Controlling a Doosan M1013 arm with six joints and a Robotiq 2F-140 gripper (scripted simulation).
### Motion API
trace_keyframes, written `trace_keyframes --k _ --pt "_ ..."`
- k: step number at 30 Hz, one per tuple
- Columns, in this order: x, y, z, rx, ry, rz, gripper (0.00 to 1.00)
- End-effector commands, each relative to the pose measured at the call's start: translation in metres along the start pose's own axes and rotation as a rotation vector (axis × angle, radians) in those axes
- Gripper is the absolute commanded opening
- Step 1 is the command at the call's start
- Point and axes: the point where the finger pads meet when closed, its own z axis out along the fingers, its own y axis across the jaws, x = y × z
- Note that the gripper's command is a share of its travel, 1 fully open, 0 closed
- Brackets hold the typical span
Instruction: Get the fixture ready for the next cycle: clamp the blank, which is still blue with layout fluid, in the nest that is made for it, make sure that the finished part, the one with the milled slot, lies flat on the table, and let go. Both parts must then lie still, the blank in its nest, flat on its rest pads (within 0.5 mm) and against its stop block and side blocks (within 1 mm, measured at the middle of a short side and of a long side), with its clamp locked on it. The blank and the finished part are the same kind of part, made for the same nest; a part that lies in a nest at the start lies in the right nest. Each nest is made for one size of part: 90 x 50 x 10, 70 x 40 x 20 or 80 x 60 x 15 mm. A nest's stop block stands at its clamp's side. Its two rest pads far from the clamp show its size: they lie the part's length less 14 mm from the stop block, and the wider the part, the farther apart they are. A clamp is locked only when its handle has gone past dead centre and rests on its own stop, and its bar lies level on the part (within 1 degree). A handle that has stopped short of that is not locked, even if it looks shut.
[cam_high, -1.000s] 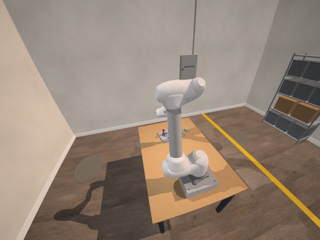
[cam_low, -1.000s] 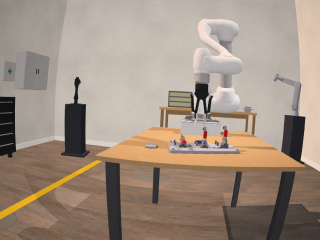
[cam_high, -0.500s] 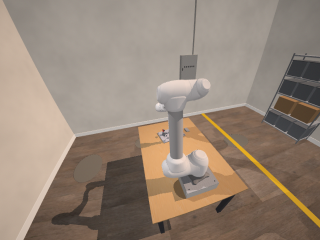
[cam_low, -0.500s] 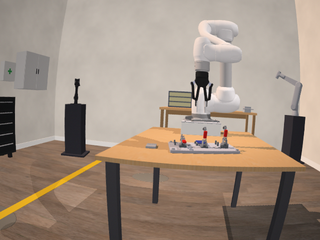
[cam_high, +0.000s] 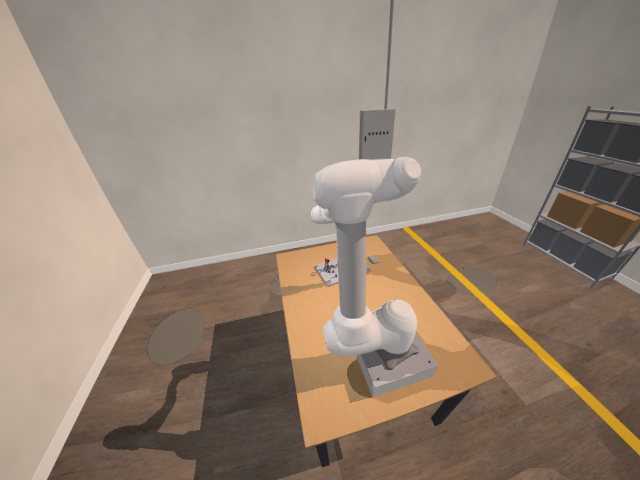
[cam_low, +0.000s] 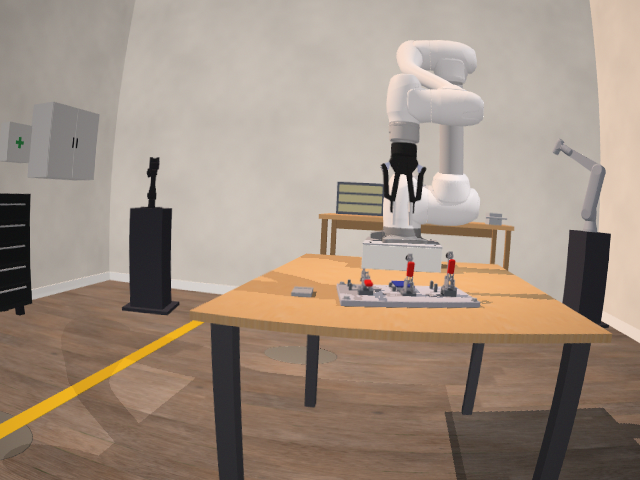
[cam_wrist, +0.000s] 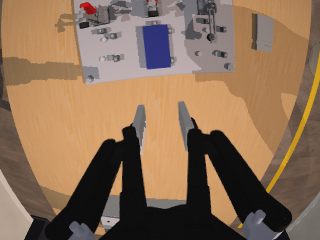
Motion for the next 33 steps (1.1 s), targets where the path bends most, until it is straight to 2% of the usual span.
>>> trace_keyframes --k 1,18,22,24,29,33 --pt "0.0 0.0 0.0 0.0 0.0 0.0 0.28" --pt "0.0 0.0 0.001 0.0 0.0 0.0 0.28" --pt "0.0 0.0 0.02 0.0 0.0 0.0 0.28" --pt "0.0 0.0 0.02 0.0 0.0 0.0 0.28" --pt "0.0 0.0 0.053 0.0 0.0 0.0 0.28" --pt "0.0 0.0 0.06 0.0 0.0 0.0 0.28"
